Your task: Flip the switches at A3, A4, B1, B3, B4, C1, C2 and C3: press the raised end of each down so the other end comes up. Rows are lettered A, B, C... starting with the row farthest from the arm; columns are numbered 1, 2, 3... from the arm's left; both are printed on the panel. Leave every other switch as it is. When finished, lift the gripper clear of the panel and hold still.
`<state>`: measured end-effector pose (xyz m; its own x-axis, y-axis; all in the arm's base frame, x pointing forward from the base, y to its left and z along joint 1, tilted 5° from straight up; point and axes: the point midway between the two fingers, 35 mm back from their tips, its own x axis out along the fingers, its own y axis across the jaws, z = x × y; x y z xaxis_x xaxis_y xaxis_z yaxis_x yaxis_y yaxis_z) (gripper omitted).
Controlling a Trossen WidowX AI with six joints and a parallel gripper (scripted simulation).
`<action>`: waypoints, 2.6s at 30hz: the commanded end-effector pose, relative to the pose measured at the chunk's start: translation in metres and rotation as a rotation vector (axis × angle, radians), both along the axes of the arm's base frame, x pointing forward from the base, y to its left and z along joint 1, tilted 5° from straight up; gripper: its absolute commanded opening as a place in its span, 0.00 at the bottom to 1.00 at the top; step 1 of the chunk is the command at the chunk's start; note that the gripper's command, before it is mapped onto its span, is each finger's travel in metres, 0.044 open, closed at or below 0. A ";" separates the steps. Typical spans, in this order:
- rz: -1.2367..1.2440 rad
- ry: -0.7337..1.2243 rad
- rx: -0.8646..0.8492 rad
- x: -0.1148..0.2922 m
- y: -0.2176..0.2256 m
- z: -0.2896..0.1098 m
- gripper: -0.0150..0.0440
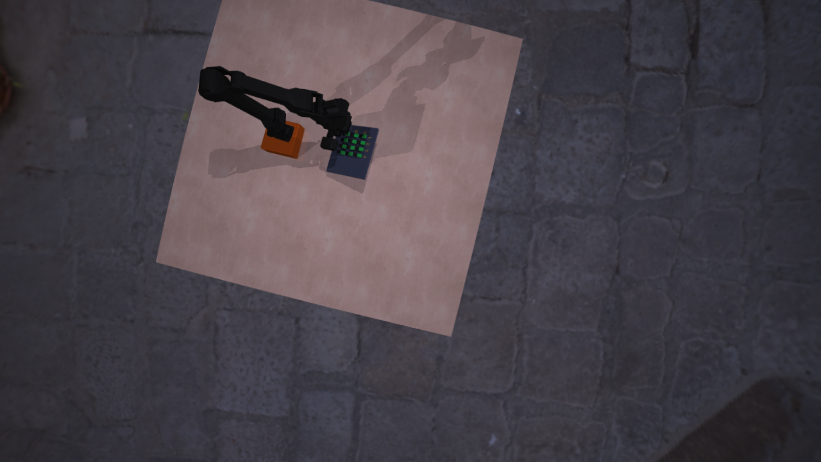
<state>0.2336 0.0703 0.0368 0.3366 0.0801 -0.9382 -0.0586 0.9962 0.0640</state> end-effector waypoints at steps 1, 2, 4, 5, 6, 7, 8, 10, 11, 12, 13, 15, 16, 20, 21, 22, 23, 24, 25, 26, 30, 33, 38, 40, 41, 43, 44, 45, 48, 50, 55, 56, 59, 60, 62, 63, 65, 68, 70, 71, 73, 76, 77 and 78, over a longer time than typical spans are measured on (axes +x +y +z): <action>0.002 0.000 0.001 0.000 0.000 -0.001 0.25; 0.002 0.000 0.001 0.000 0.000 -0.001 0.25; 0.002 0.000 0.001 0.000 0.000 -0.001 0.25; 0.002 0.000 0.001 0.000 0.000 -0.001 0.25; 0.002 0.000 0.001 0.000 0.000 -0.001 0.25; 0.002 0.000 0.001 0.001 0.000 -0.001 0.25; 0.002 0.000 0.001 0.001 0.000 -0.002 0.25; 0.002 0.000 0.001 0.001 0.000 -0.002 0.25; 0.002 0.000 0.001 0.001 0.000 -0.002 0.25; 0.002 0.000 0.001 0.001 0.000 -0.002 0.25; 0.002 0.000 0.001 0.001 0.000 -0.002 0.25; 0.002 0.000 0.001 0.001 0.000 -0.002 0.25; 0.002 0.000 0.001 0.001 0.000 -0.003 0.25; 0.002 0.000 0.001 0.001 0.000 -0.003 0.25; 0.002 0.000 0.001 0.001 0.000 -0.003 0.25; 0.002 0.000 0.001 0.001 0.000 -0.003 0.25; 0.002 0.000 0.001 0.001 0.000 -0.003 0.25; 0.002 0.000 0.001 0.001 0.000 -0.004 0.25; 0.002 0.000 0.001 0.001 0.001 -0.004 0.25; 0.002 0.000 0.001 0.001 0.001 -0.004 0.25; 0.002 0.000 0.001 0.002 0.001 -0.004 0.25; 0.002 0.000 0.001 0.002 0.001 -0.005 0.25; 0.002 -0.001 0.001 0.002 0.001 -0.005 0.25; -0.001 -0.003 0.000 0.000 0.000 0.003 0.25; -0.001 -0.008 0.001 -0.003 0.000 0.013 0.25; 0.000 -0.018 0.002 -0.013 -0.002 0.038 0.25; 0.000 -0.021 0.002 -0.018 -0.004 0.047 0.25; 0.000 -0.024 0.002 -0.021 -0.004 0.053 0.25; 0.000 -0.025 0.002 -0.022 -0.005 0.055 0.25; 0.000 -0.024 0.002 -0.022 -0.006 0.055 0.25; 0.000 -0.025 0.000 -0.021 -0.029 0.053 0.25; 0.000 -0.025 0.000 -0.021 -0.030 0.053 0.25; 0.001 -0.012 -0.001 -0.013 -0.028 0.037 0.25; 0.001 -0.006 -0.001 -0.010 -0.028 0.028 0.25; 0.002 0.000 -0.002 -0.007 -0.027 0.021 0.25; 0.002 0.000 -0.002 -0.007 -0.027 0.021 0.25; 0.002 0.000 -0.002 -0.007 -0.027 0.021 0.25; 0.002 0.000 -0.002 -0.005 -0.027 0.015 0.25; 0.002 0.000 -0.002 -0.004 -0.026 0.012 0.25; 0.002 0.000 -0.002 -0.004 -0.026 0.012 0.25; 0.002 0.000 -0.001 -0.003 -0.026 0.010 0.25; 0.002 0.000 -0.001 -0.002 -0.026 0.007 0.25; 0.002 0.000 -0.001 -0.001 -0.026 0.006 0.25; 0.002 0.000 -0.001 -0.001 -0.026 0.004 0.25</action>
